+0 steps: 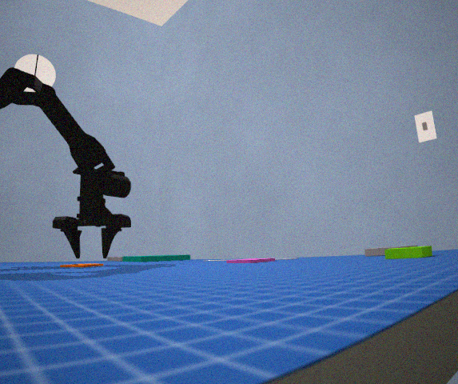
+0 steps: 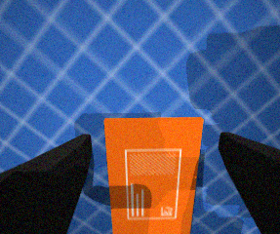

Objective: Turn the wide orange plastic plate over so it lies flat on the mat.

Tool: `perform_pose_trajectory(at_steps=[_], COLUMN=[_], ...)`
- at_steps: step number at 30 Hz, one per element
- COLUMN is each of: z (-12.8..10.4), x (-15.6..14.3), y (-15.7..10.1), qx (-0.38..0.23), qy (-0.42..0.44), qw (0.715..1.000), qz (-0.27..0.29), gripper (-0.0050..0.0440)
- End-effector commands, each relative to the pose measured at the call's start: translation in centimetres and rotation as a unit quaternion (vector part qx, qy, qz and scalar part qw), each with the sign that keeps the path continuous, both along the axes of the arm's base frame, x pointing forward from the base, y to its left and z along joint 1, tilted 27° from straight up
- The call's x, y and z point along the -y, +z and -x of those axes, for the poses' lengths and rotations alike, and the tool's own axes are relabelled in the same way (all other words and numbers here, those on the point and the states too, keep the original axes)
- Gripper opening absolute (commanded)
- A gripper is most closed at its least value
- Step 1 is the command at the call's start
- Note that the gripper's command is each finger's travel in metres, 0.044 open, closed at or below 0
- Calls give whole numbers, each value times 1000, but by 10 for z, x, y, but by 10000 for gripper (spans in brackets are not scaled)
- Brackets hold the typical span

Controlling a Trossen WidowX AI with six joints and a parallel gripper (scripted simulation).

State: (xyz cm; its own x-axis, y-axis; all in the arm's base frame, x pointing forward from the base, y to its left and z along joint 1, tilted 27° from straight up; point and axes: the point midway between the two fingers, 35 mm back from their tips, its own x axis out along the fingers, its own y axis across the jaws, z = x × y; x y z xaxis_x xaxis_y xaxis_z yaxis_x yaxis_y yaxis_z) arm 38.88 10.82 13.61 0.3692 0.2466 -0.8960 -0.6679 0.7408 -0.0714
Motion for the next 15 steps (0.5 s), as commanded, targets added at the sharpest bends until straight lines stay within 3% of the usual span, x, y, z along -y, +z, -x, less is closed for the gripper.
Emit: perform_pose_trajectory(at_steps=[1, 15], z=[-1, -1], x=[-1, -1], y=[8, 8], qx=[12, 12], qy=[-1, -1], qw=[1000, 1000], qz=[-3, -3], gripper=[341, 341])
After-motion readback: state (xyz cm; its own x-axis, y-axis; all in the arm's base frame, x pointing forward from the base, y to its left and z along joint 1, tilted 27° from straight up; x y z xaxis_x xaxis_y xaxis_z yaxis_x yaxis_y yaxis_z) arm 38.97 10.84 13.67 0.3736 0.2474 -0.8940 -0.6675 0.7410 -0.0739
